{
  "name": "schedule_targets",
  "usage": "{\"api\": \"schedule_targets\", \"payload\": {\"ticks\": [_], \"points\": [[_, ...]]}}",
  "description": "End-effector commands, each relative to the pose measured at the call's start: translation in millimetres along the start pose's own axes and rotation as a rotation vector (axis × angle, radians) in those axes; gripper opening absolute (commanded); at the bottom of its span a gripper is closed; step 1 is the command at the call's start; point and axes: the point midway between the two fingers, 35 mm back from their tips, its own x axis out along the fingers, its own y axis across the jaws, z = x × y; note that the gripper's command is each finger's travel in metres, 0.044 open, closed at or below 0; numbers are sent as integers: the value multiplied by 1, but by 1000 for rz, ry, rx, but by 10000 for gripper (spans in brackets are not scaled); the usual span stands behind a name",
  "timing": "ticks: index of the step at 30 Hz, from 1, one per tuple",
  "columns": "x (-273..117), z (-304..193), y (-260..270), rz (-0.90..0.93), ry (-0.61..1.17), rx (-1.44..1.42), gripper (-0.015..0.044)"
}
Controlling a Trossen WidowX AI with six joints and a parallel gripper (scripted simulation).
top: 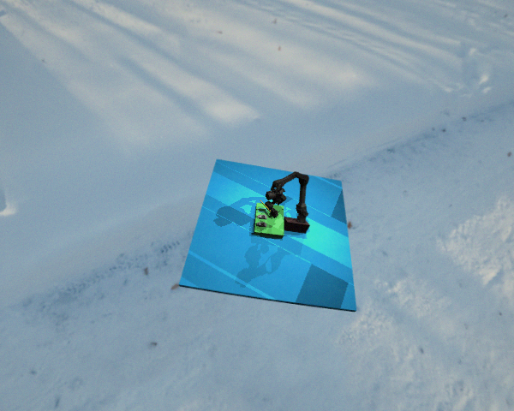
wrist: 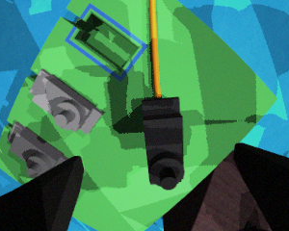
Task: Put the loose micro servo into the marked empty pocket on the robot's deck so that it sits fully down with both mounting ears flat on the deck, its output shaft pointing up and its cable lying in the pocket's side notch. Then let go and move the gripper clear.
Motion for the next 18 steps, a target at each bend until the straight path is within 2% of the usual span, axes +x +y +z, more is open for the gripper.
{"api": "schedule_targets", "payload": {"ticks": [1, 10, 18], "points": [[4, -3, -5, -25, 12, -24, 440], [28, -3, -6, -25, 12, -24, 440], [34, -4, -6, -25, 12, -24, 440]]}}
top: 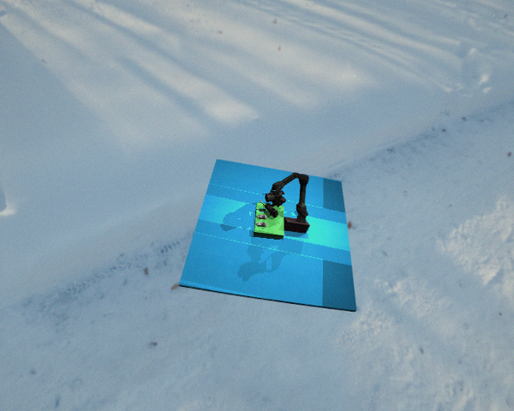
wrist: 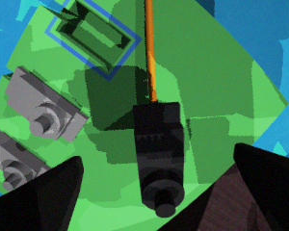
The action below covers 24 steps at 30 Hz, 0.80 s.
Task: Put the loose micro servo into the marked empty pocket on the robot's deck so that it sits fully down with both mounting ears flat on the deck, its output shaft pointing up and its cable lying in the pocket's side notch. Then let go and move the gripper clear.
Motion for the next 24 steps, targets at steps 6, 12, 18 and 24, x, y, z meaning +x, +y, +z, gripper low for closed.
{"api": "schedule_targets", "payload": {"ticks": [6, 12, 18, 24], "points": [[15, 0, -1, -4, -2, -6, 440], [20, 0, -1, -5, -2, -6, 414], [20, 0, -1, -5, -2, -6, 256], [20, 0, -1, -5, -2, -6, 99]]}}
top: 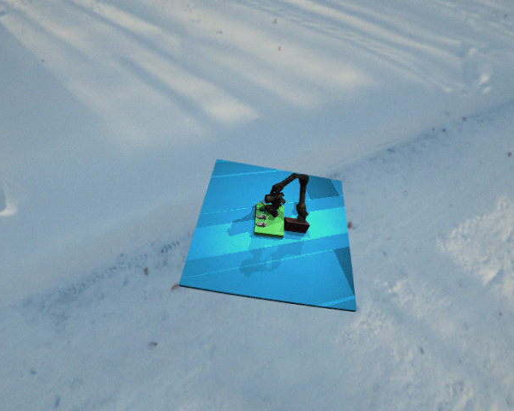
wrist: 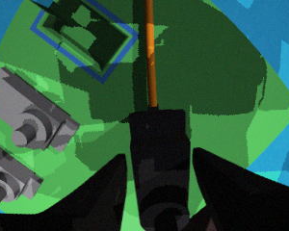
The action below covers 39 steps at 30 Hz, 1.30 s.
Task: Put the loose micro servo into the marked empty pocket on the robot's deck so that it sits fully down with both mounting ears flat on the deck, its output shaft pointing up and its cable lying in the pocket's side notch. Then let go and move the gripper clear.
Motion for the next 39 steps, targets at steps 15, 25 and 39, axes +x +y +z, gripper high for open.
{"api": "schedule_targets", "payload": {"ticks": [15, 25, 39], "points": [[-30, -1, -4, 0, -2, -5, 0], [-30, 0, -8, -1, -2, -5, 0], [-30, 13, -23, -1, -2, -60, 0]]}}
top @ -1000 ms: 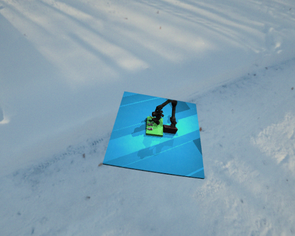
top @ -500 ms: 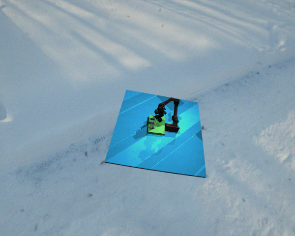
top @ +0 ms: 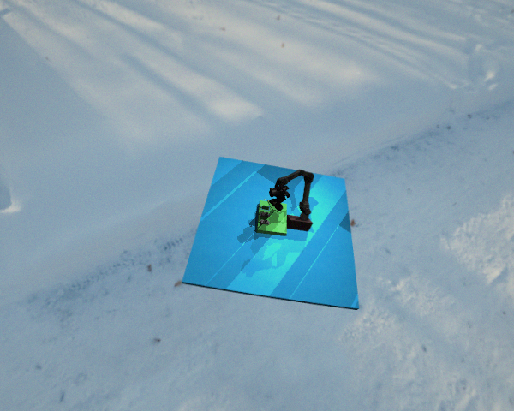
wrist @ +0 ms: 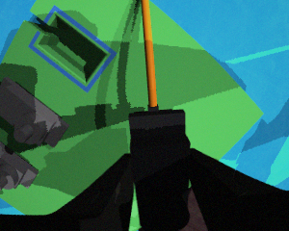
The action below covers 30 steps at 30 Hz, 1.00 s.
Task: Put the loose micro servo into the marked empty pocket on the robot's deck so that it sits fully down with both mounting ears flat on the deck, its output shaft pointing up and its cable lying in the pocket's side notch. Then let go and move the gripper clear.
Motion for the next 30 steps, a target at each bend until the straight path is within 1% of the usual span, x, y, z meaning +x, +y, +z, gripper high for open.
{"api": "schedule_targets", "payload": {"ticks": [1, 22, 30], "points": [[-1, 2, -1, 3, -4, -70, 0], [-1, 2, -1, 2, -5, -783, 0], [-1, 2, -1, 2, -5, -806, 0]]}}
